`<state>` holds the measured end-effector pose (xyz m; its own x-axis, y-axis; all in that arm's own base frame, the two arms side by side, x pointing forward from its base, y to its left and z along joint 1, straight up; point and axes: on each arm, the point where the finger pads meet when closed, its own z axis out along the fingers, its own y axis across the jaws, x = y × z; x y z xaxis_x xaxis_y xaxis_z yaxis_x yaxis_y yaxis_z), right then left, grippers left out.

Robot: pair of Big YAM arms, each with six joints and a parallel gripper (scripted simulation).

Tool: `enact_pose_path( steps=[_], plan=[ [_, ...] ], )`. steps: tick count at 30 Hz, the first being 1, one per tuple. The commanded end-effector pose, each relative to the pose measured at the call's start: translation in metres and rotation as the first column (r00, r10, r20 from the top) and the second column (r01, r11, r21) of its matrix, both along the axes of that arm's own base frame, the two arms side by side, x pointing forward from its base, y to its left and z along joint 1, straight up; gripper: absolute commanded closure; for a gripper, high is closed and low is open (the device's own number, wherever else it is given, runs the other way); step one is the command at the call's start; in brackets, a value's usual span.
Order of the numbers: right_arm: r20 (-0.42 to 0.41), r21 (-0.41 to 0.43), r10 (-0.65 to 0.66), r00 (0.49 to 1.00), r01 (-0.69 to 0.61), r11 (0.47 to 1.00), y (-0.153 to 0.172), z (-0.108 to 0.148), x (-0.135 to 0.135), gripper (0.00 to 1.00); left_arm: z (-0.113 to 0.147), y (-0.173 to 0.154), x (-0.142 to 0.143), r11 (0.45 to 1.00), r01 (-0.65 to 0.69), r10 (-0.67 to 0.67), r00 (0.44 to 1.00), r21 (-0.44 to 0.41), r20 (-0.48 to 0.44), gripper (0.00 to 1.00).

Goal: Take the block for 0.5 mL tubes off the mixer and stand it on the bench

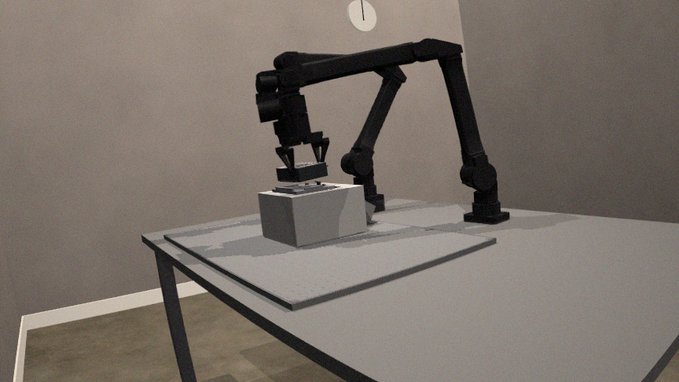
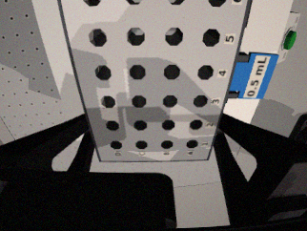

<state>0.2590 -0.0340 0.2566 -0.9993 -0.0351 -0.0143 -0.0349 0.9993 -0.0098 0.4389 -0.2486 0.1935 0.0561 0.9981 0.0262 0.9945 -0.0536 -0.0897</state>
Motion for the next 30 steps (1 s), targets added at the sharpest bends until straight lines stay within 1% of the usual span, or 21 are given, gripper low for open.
enact_pose_path(
  steps=[1, 3, 11, 13, 18, 23, 30],
  plan=[
    [0.068, -0.01, 0.016, 0.998, -0.015, 1.0, -0.001, 0.021, 0.012, 1.0, 0.065, -0.003, 0.015, 0.998, -0.009, 0.017, 0.993, -0.067, 0.116, 1.0],
    [0.068, -0.01, 0.016, 0.998, -0.015, 1.0, -0.001, 0.021, 0.012, 1.0, 0.065, -0.003, 0.015, 0.998, -0.009, 0.017, 0.993, -0.067, 0.116, 1.0],
    [0.066, -0.009, 0.016, 0.998, -0.016, 1.0, -0.001, 0.021, 0.011, 1.0, 0.05, -0.019, 0.015, 0.998, 0.008, -0.002, 0.995, -0.057, 0.103, 1.0],
    [0.065, -0.009, 0.016, 0.998, -0.016, 1.0, -0.001, 0.021, 0.011, 1.0, 0.047, -0.019, 0.016, 0.998, 0.015, -0.009, 0.995, -0.053, 0.098, 1.0],
    [0.064, -0.009, 0.016, 0.998, -0.016, 1.0, -0.001, 0.02, 0.011, 1.0, 0.056, -0.007, 0.017, 0.998, -0.007, 0.013, 0.994, -0.055, 0.105, 1.0],
    [0.063, -0.009, 0.016, 0.998, -0.016, 1.0, -0.001, 0.02, 0.011, 1.0, 0.057, -0.005, 0.014, 0.998, -0.009, 0.016, 0.994, -0.065, 0.108, 1.0],
    [0.062, -0.008, 0.017, 0.998, -0.016, 1.0, -0.001, 0.02, 0.011, 1.0, 0.05, -0.004, 0.011, 0.998, -0.01, 0.017, 0.994, -0.065, 0.111, 1.0]
  ],
)
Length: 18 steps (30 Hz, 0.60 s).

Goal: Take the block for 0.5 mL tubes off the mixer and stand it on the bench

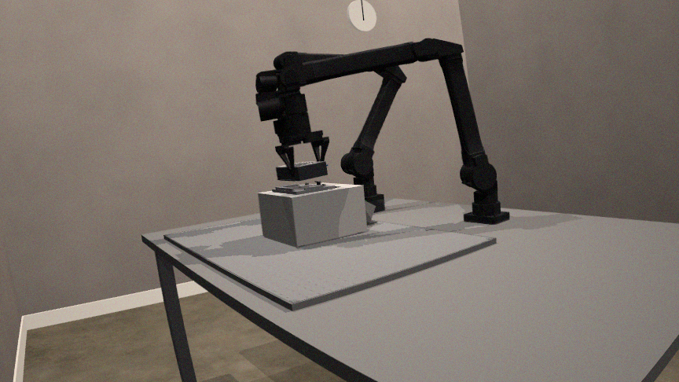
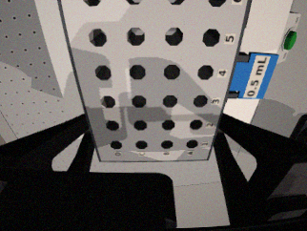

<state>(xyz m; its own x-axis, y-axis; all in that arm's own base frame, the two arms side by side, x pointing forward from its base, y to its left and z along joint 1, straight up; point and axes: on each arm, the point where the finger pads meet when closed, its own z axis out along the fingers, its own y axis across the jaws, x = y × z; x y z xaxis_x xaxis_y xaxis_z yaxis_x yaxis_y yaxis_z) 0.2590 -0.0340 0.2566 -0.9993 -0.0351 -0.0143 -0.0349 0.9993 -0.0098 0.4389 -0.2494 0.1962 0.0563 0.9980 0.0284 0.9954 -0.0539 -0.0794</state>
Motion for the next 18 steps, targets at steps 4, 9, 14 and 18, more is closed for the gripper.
enact_pose_path(
  steps=[4, 9, 14, 18],
  plan=[
    [0.061, -0.008, 0.017, 0.998, -0.016, 1.0, -0.001, 0.02, 0.01, 1.0, 0.043, 0.0, 0.006, 0.998, -0.015, 0.02, 0.996, -0.058, 0.086, 1.0],
    [0.06, -0.008, 0.017, 0.998, -0.016, 1.0, 0.0, 0.02, 0.01, 1.0, 0.047, -0.001, 0.008, 0.998, -0.015, 0.02, 0.995, -0.06, 0.099, 1.0],
    [0.059, -0.008, 0.017, 0.998, -0.017, 1.0, 0.0, 0.019, 0.01, 1.0, 0.057, -0.003, 0.013, 0.997, -0.012, 0.021, 0.992, -0.071, 0.125, 1.0],
    [0.058, -0.007, 0.017, 0.998, -0.017, 1.0, 0.0, 0.019, 0.01, 1.0, 0.051, -0.009, 0.011, 0.998, -0.001, 0.009, 0.993, -0.065, 0.121, 1.0]
  ],
)
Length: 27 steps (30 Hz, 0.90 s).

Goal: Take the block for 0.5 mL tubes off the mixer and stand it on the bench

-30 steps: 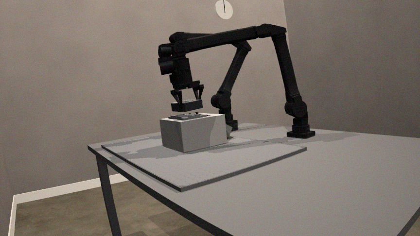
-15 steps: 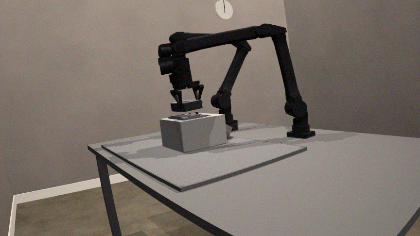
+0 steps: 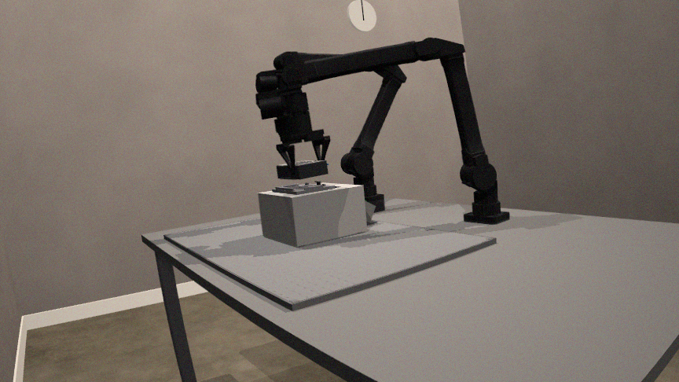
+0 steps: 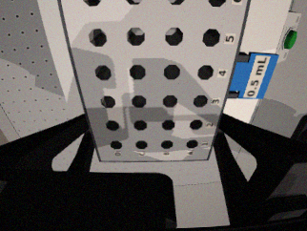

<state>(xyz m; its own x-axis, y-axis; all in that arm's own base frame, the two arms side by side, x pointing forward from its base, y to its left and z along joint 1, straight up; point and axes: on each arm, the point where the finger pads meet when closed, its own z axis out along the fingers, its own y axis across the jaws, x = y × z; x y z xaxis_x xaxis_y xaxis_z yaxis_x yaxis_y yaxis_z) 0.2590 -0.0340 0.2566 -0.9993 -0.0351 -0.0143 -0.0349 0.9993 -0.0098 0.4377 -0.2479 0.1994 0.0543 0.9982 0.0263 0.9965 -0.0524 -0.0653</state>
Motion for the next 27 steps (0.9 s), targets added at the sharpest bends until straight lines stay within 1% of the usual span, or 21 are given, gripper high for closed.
enact_pose_path(
  steps=[1, 4, 6, 9, 12, 19, 27],
  plan=[
    [0.057, -0.007, 0.017, 0.998, -0.017, 1.0, 0.0, 0.019, 0.01, 1.0, 0.046, -0.013, 0.011, 0.998, 0.004, 0.002, 0.995, -0.06, 0.103, 1.0],
    [0.057, -0.007, 0.017, 0.998, -0.017, 1.0, 0.0, 0.019, 0.01, 1.0, 0.035, -0.015, 0.008, 0.999, 0.009, -0.004, 0.996, -0.05, 0.087, 1.0],
    [0.057, -0.007, 0.017, 0.998, -0.017, 1.0, 0.0, 0.019, 0.01, 1.0, 0.035, -0.015, 0.008, 0.999, 0.009, -0.004, 0.996, -0.05, 0.087, 1.0],
    [0.056, -0.007, 0.017, 0.998, -0.017, 1.0, 0.0, 0.019, 0.01, 1.0, 0.025, -0.007, 0.009, 0.999, -0.006, 0.009, 0.998, -0.035, 0.064, 1.0],
    [0.055, -0.007, 0.017, 0.998, -0.017, 1.0, 0.0, 0.019, 0.01, 1.0, 0.022, -0.002, 0.01, 0.999, -0.015, 0.017, 0.998, -0.034, 0.063, 1.0],
    [0.053, -0.006, 0.018, 0.998, -0.017, 1.0, 0.0, 0.018, 0.009, 1.0, 0.04, -0.006, 0.015, 0.998, -0.011, 0.017, 0.994, -0.057, 0.108, 1.0],
    [0.052, -0.006, 0.018, 0.998, -0.017, 1.0, 0.0, 0.018, 0.009, 1.0, 0.051, -0.014, 0.009, 0.998, 0.008, -0.001, 0.993, -0.06, 0.116, 1.0]
  ],
)
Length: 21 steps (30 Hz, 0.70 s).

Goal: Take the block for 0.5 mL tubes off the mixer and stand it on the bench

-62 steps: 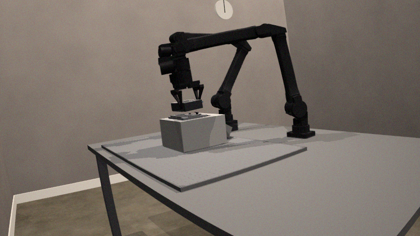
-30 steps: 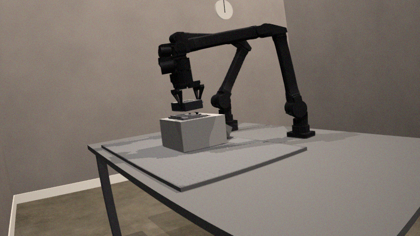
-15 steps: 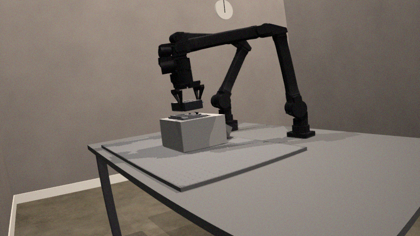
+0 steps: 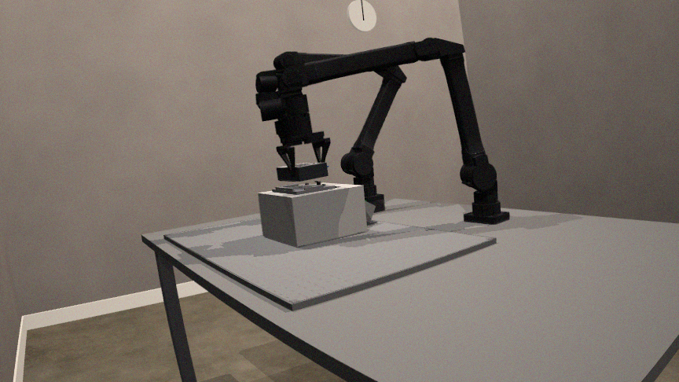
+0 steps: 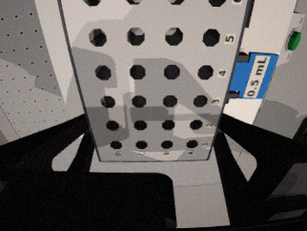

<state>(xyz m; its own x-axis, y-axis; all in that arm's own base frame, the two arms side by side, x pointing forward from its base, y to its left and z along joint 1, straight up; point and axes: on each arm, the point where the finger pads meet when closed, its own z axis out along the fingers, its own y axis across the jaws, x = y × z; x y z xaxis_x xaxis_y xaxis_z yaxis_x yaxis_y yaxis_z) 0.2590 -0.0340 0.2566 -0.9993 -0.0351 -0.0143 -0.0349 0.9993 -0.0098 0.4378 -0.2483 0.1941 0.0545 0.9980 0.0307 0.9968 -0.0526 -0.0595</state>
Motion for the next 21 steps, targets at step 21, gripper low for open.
enact_pose_path(
  steps=[21],
  plan=[
    [0.047, -0.005, 0.018, 0.999, -0.018, 1.0, 0.0, 0.017, 0.008, 1.0, 0.042, 0.001, 0.006, 0.999, -0.015, 0.02, 0.995, -0.051, 0.096, 1.0]
  ],
)
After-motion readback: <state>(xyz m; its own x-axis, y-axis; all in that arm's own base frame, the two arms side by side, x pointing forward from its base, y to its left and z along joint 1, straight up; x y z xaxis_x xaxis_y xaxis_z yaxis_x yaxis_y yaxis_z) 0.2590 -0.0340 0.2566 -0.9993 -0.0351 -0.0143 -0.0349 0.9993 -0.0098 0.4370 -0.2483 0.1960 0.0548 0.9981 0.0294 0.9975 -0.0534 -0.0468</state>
